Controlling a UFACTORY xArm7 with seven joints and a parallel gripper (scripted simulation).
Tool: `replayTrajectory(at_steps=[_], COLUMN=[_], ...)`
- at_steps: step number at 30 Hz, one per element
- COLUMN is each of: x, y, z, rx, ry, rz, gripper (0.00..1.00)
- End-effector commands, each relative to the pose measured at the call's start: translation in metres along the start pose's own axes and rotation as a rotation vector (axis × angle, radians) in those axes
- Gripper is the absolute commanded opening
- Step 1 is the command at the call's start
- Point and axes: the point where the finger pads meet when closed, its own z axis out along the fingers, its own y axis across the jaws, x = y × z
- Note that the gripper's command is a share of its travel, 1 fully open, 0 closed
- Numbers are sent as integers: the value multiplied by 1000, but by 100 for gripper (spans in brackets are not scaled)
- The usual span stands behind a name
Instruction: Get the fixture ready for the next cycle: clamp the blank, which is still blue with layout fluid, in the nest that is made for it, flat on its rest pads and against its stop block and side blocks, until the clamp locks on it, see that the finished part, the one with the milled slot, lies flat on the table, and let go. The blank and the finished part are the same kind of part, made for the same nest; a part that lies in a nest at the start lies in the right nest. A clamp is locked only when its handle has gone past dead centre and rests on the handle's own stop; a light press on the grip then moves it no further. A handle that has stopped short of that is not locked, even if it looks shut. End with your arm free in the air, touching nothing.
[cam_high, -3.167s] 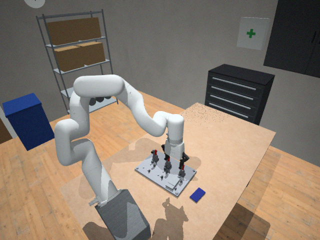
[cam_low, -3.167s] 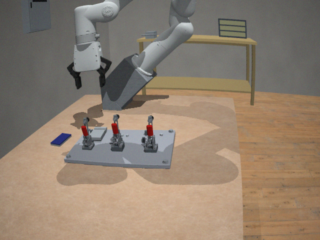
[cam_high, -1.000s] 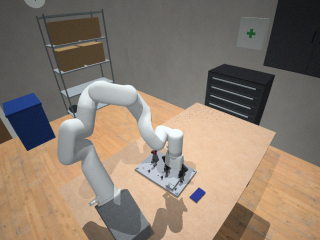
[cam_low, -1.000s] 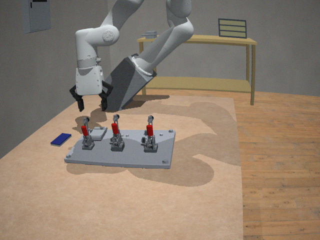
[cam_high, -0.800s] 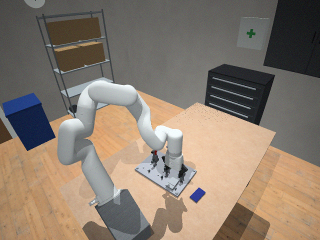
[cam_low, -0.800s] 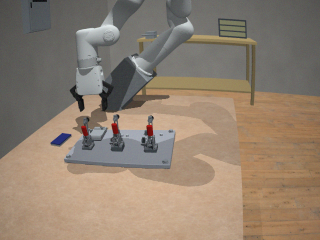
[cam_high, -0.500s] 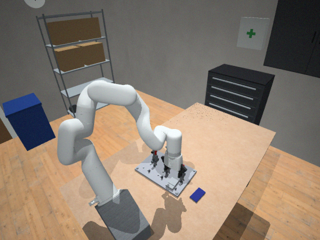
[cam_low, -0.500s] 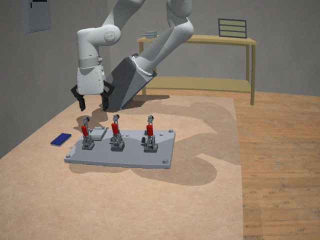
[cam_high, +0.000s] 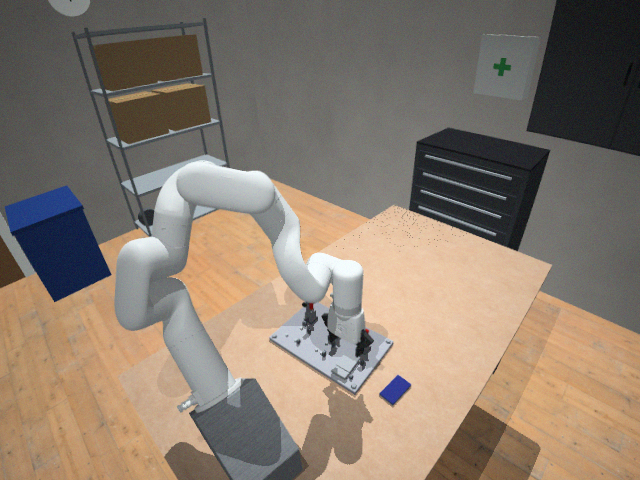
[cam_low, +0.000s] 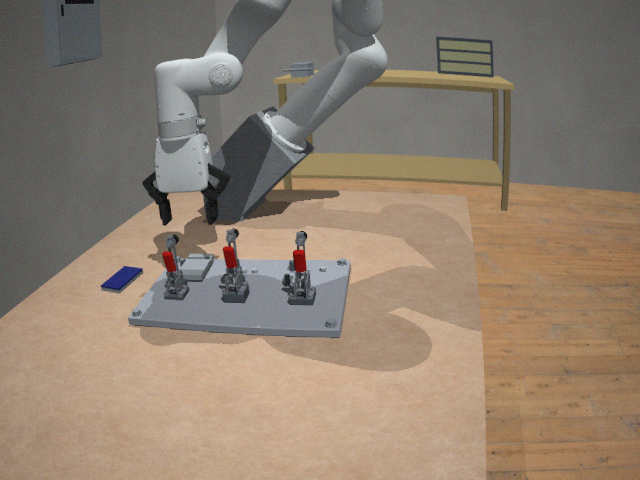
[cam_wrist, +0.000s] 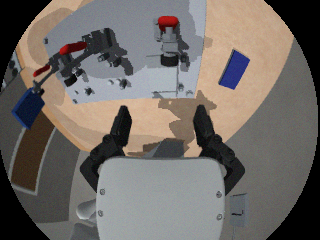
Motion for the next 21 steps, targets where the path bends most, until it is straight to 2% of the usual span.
replayTrajectory(at_steps=[1, 10, 21], x=[0, 0, 0], y=[1, 1, 1], z=[8, 48, 53], rx=[-1, -1, -1], ry=[1, 1, 1], rz=[0, 0, 0], gripper=[99, 99, 99])
